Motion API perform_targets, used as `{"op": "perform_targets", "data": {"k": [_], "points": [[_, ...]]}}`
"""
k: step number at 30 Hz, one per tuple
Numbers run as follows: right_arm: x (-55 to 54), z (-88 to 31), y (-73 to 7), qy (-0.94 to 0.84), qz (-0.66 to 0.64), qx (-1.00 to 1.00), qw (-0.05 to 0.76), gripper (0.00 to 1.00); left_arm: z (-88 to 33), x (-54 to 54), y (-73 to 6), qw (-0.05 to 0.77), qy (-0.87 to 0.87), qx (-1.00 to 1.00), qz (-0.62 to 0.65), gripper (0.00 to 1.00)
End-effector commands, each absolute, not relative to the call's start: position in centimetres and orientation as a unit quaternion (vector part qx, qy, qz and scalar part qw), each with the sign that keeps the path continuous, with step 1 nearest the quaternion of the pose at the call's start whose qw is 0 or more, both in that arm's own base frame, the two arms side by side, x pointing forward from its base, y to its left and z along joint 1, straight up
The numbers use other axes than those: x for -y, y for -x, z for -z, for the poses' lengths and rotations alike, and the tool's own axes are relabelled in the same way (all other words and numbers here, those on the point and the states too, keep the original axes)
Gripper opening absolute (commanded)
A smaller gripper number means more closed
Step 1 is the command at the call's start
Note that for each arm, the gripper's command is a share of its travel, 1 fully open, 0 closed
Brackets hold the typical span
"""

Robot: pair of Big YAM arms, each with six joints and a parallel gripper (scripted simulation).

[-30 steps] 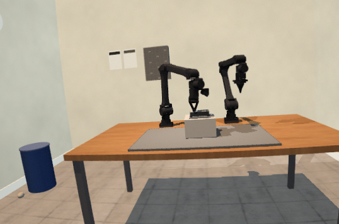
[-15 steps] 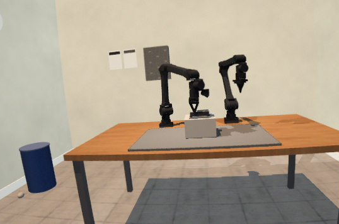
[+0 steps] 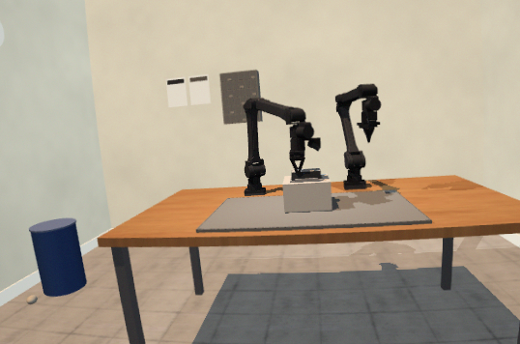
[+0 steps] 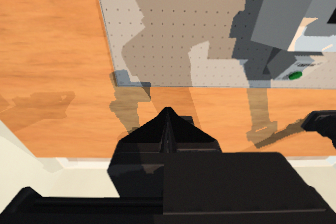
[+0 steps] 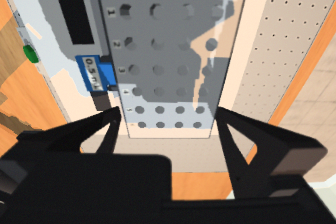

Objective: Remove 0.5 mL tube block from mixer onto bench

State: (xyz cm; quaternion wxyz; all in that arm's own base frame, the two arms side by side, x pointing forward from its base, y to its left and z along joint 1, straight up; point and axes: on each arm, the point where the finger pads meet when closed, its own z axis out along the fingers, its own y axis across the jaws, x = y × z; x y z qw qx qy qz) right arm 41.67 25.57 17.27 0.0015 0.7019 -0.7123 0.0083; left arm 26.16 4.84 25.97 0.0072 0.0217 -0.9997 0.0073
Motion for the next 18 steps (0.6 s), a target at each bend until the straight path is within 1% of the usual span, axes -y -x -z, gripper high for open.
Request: {"op": "perform_targets", "data": {"k": [1,8,18], "points": [[-26.5,-19.2,-42.3,-0.703,-0.015,0.711,-0.03,1.0,-25.8,-5.1,-26.0,0.011,-0.023,1.0,-0.007,0.0],[-26.3,-16.9,-42.1,-0.703,-0.01,0.711,-0.01,1.0,-26.1,-5.1,-26.1,0.008,-0.022,1.0,-0.006,0.0],[-26.7,-17.3,-42.9,-0.703,-0.012,0.711,-0.021,1.0,-27.3,-5.2,-26.8,-0.007,-0.022,1.0,-0.003,0.0]]}}
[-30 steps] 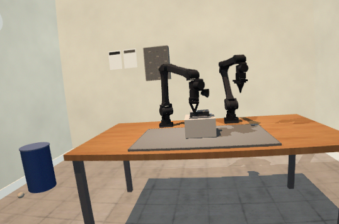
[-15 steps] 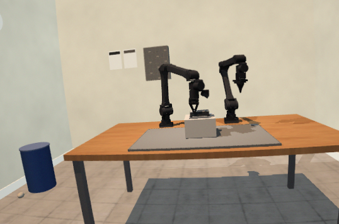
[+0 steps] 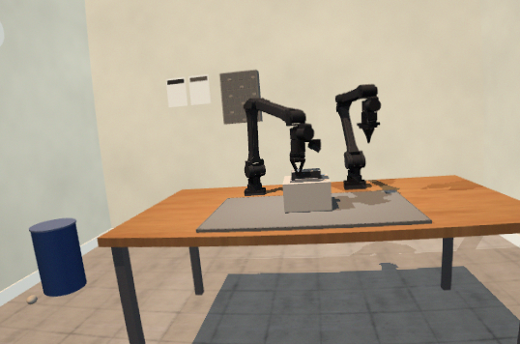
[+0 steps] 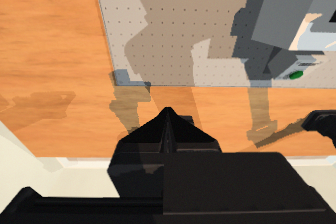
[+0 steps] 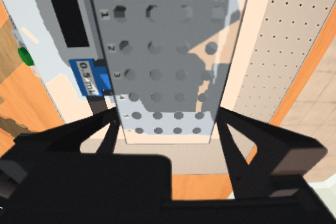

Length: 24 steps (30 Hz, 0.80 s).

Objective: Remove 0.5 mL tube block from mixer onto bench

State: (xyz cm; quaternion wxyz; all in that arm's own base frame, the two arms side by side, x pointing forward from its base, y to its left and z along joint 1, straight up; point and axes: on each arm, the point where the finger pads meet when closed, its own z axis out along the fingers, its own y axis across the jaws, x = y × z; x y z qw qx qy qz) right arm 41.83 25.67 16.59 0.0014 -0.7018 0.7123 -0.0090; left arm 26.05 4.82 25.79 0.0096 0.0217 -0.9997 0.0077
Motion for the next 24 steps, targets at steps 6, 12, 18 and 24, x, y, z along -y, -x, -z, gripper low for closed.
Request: {"op": "perform_targets", "data": {"k": [6,12,18,24], "points": [[-26.1,-16.0,-42.0,0.703,0.008,-0.711,0.003,1.0,-27.8,-5.3,-27.0,-0.013,-0.021,1.0,-0.002,0.0],[-26.4,-16.7,-42.5,0.703,0.011,-0.711,0.015,1.0,-28.0,-5.3,-27.1,-0.015,-0.021,1.0,-0.002,0.0],[-26.8,-18.8,-43.0,0.702,0.016,-0.711,0.038,1.0,-28.2,-5.3,-27.2,-0.018,-0.02,1.0,-0.001,0.0],[-26.9,-19.4,-43.3,0.702,0.018,-0.711,0.047,1.0,-28.4,-5.3,-27.3,-0.021,-0.02,1.0,-0.001,0.0]]}}
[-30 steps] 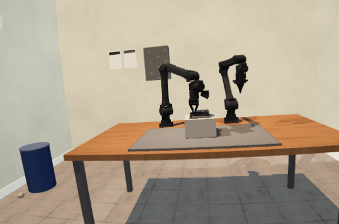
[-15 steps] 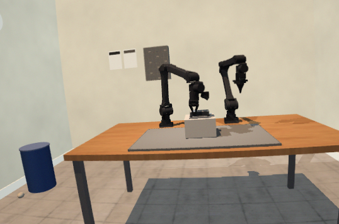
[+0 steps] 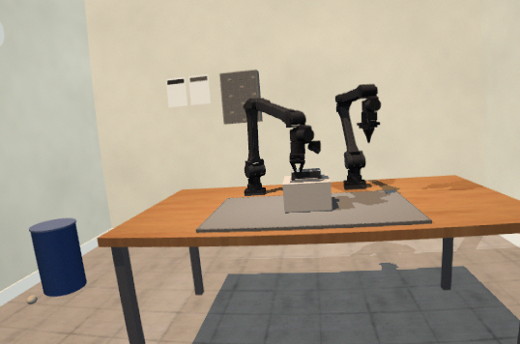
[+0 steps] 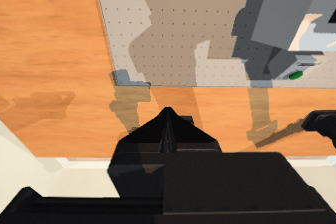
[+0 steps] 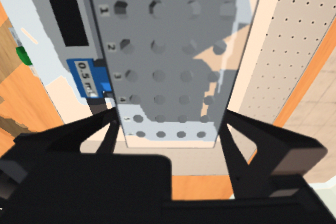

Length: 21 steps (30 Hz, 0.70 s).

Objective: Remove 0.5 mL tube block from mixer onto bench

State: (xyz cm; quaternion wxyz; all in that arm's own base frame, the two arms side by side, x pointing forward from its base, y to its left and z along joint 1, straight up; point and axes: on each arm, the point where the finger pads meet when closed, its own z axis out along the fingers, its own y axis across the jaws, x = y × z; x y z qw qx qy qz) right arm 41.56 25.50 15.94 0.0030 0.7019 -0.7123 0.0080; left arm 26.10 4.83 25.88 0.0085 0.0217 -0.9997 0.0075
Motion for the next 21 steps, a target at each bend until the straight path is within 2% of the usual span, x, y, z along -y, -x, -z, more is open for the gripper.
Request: {"op": "perform_targets", "data": {"k": [1,15,16,21], "points": [[-26.9,-19.4,-43.3,-0.702,-0.018,0.711,-0.047,1.0,-28.4,-5.3,-27.3,-0.021,-0.02,1.0,-0.001,0.0],[-26.6,-17.9,-42.9,-0.702,-0.011,0.712,-0.017,1.0,-26.4,-5.0,-26.1,0.006,-0.019,1.0,-0.006,0.0],[-26.6,-17.9,-42.9,-0.702,-0.011,0.712,-0.017,0.0,-26.2,-5.0,-26.0,0.008,-0.019,1.0,-0.006,0.0],[-26.6,-17.9,-42.9,-0.702,-0.011,0.712,-0.017,0.0,-26.0,-5.0,-25.8,0.011,-0.019,1.0,-0.007,0.0]]}}
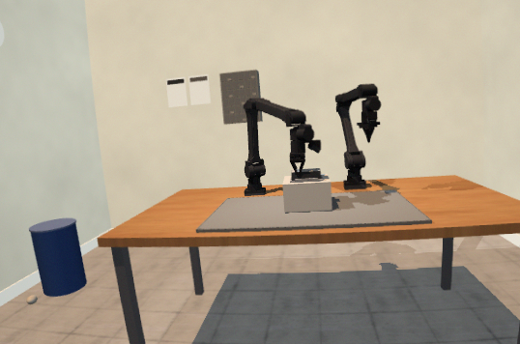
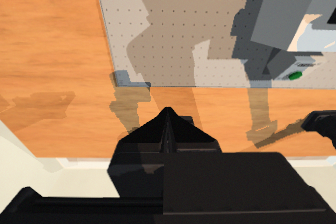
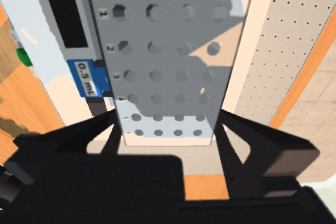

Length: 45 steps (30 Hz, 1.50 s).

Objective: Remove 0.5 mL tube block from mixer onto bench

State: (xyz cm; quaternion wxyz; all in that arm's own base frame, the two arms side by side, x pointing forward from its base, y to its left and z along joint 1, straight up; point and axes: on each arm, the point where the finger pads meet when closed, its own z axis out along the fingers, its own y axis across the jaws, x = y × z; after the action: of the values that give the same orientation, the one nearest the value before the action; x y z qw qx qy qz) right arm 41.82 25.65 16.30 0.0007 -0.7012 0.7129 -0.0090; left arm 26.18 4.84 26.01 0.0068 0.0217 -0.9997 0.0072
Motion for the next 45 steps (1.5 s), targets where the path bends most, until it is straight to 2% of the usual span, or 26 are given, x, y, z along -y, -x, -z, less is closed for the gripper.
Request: {"op": "perform_targets", "data": {"k": [1,45], "points": [[-26.6,-17.9,-42.9,0.702,0.011,-0.712,0.017,0.0,-26.0,-5.0,-25.8,0.012,-0.019,1.0,-0.007,0.0],[-26.6,-17.9,-42.9,0.702,0.011,-0.712,0.017,0.0,-28.1,-5.2,-26.9,-0.016,-0.016,1.0,-0.002,0.0]]}}
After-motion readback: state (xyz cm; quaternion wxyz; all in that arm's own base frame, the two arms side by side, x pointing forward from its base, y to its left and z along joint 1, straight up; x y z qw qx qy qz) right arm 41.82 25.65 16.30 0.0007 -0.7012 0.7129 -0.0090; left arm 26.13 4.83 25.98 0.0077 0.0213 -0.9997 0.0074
